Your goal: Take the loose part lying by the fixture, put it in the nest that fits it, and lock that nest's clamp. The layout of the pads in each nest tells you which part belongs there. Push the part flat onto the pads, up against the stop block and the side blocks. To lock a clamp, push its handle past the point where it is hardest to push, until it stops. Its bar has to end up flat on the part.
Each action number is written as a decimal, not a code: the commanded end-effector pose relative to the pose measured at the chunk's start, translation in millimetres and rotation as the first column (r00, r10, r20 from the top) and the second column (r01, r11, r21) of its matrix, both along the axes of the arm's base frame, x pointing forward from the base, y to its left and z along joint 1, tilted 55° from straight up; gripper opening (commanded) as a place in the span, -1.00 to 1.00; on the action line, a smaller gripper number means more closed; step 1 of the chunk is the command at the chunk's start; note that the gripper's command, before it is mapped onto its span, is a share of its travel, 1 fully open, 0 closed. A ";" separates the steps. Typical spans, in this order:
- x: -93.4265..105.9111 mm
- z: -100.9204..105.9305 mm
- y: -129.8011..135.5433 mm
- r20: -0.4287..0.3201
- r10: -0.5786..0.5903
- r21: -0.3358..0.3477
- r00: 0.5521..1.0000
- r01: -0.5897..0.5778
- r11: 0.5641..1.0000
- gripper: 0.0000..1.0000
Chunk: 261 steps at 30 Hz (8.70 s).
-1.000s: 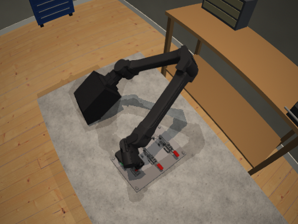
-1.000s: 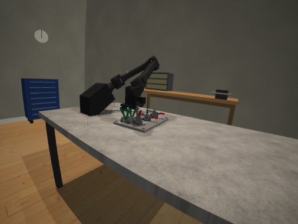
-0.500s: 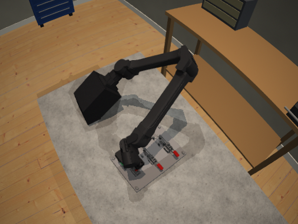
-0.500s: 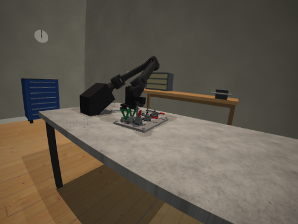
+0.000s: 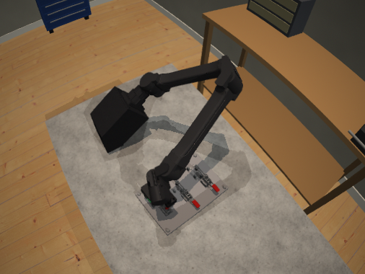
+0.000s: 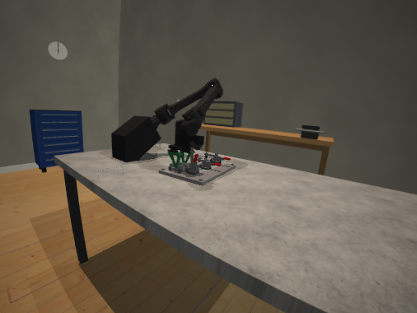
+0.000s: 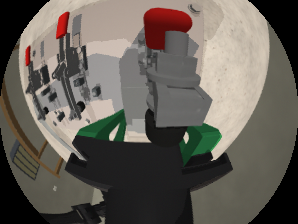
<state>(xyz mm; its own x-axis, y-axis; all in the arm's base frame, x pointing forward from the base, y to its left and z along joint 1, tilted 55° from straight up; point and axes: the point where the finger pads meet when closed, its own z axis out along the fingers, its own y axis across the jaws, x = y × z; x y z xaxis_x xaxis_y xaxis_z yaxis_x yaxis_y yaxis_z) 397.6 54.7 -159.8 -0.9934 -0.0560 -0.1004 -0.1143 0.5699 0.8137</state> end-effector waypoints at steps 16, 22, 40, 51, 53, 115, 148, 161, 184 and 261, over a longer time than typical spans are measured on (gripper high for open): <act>-5.0 -4.5 -3.5 -0.014 -0.019 0.005 1.000 0.019 1.000 -1.00; -5.3 -5.1 -3.9 -0.013 -0.019 0.004 1.000 0.019 1.000 -1.00; -5.7 -5.7 -4.7 -0.010 -0.020 0.004 1.000 0.020 1.000 -1.00; -5.4 -5.5 -5.0 -0.009 -0.020 0.004 1.000 0.020 1.000 -1.00; -5.5 -5.6 -5.0 -0.009 -0.020 0.004 1.000 0.020 1.000 -1.00; 9.6 -6.6 0.3 0.014 -0.009 -0.001 1.000 0.009 1.000 -1.00; 10.5 -7.6 2.4 0.035 0.010 -0.002 0.999 -0.010 1.000 -1.00; 10.1 -7.7 4.0 0.015 0.006 0.001 1.000 -0.006 1.000 -1.00; 9.6 -7.7 6.1 0.004 0.007 0.003 1.000 -0.007 1.000 -1.00; 6.0 -10.9 -5.9 0.001 -0.017 0.003 1.000 0.017 1.000 -1.00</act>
<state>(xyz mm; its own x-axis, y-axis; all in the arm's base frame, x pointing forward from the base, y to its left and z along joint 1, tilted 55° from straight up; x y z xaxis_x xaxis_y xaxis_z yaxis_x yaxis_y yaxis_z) 394.5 58.6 -167.5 -0.9933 -0.0575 -0.1004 -0.1152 0.5688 0.8144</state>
